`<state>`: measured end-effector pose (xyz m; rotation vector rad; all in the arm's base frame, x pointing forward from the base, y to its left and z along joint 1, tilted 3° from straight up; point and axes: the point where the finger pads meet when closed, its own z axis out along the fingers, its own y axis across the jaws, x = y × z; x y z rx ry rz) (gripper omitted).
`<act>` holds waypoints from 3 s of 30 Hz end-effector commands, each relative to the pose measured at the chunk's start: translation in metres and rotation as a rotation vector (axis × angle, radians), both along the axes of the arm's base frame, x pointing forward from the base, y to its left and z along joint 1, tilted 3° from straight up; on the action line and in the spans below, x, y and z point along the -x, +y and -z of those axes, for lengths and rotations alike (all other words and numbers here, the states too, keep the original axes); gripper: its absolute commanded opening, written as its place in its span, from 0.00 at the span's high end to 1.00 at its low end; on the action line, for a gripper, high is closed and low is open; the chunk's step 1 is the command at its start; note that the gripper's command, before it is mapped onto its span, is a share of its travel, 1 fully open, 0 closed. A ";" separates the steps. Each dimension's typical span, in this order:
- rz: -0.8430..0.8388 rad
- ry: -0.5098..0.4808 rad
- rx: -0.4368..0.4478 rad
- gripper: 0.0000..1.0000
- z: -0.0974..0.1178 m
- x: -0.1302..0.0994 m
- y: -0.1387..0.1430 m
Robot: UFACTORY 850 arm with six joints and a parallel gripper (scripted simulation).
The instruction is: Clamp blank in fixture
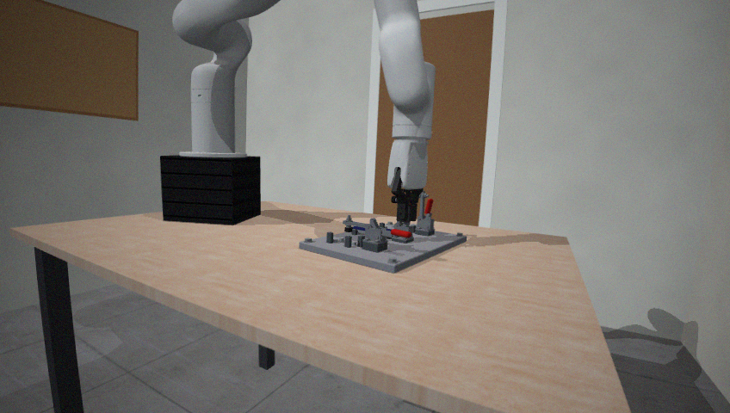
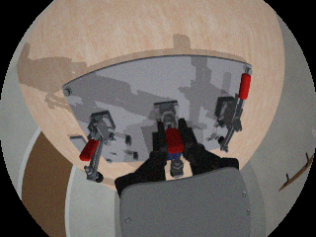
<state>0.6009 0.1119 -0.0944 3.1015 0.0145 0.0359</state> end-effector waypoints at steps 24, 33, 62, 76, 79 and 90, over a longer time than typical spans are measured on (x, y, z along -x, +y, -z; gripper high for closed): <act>0.000 -0.002 -0.001 1.00 -0.001 -0.002 0.000; 0.000 -0.002 -0.001 1.00 -0.001 -0.004 0.000; 0.000 -0.002 -0.001 1.00 0.000 -0.020 0.000; 0.000 -0.002 -0.001 1.00 0.004 -0.030 0.000; 0.000 -0.002 -0.001 1.00 0.005 -0.031 0.000; 0.000 -0.002 -0.001 1.00 0.010 -0.038 0.000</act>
